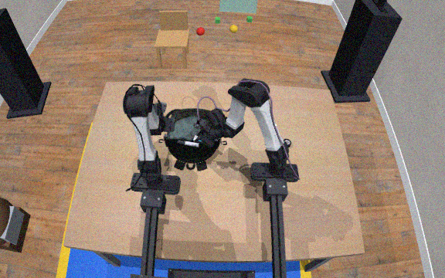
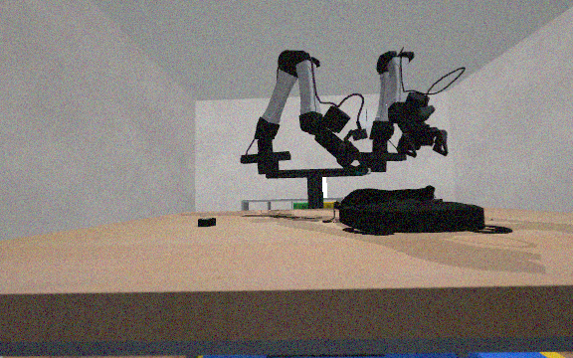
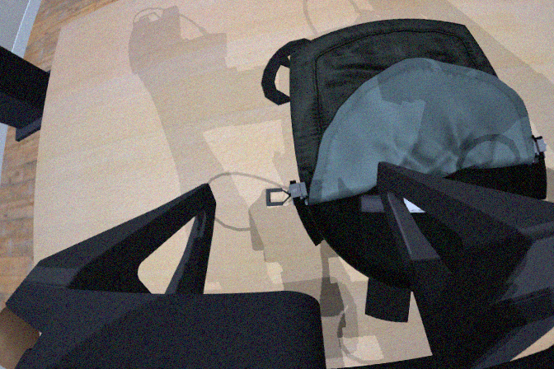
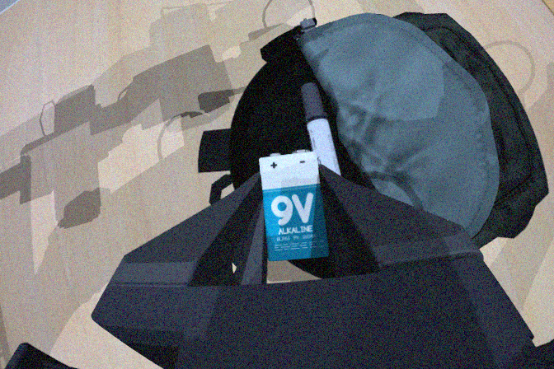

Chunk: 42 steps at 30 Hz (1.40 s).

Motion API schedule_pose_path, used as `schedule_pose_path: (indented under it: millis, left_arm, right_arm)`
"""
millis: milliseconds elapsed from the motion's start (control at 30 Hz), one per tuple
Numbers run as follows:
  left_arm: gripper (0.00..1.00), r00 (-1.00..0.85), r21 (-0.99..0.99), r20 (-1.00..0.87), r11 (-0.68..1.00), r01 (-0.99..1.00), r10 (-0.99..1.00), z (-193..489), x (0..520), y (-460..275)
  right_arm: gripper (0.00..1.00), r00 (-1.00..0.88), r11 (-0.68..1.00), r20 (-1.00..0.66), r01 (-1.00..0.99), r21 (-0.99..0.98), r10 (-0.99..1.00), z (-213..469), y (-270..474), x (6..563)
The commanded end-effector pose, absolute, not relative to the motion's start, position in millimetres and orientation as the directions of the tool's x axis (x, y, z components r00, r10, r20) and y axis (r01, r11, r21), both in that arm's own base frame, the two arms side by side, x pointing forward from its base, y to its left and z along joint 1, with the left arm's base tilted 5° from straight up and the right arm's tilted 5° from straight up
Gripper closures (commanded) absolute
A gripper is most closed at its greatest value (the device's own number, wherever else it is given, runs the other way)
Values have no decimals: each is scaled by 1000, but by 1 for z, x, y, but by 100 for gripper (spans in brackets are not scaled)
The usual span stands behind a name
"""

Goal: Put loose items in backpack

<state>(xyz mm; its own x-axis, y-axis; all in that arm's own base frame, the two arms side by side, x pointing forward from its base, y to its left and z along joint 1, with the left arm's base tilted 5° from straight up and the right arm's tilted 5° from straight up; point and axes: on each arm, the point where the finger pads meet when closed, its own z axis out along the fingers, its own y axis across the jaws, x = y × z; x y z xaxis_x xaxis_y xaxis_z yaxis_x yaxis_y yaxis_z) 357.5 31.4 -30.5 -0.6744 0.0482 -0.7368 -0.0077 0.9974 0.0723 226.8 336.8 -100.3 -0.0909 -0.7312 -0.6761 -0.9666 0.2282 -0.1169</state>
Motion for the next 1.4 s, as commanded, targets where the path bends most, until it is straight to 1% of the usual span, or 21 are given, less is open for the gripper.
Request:
schedule_pose_path:
  millis: [0, 67, 833, 1100, 1367]
  left_arm:
    - [10, -656, 71, -753, 997, 3, 56, -23, 361, 31]
    - [10, -656, 71, -753, 997, 3, 56, -23, 361, 31]
    - [10, -656, 71, -753, 997, 3, 56, -23, 361, 31]
    - [10, -656, 71, -753, 997, 3, 56, -23, 361, 31]
    - [10, -656, 71, -753, 997, 3, 56, -23, 361, 31]
  right_arm:
    - [80, -88, 182, -619, -979, -90, -780, -116, 361, 223]
    - [80, -67, 152, -621, -985, -85, -781, -119, 372, 222]
    - [80, -41, 127, -636, -988, -89, -770, -165, 388, 226]
    - [80, -38, 129, -645, -987, -94, -764, -150, 395, 231]
    - [80, -52, 142, -635, -986, -92, -771, -157, 388, 231]
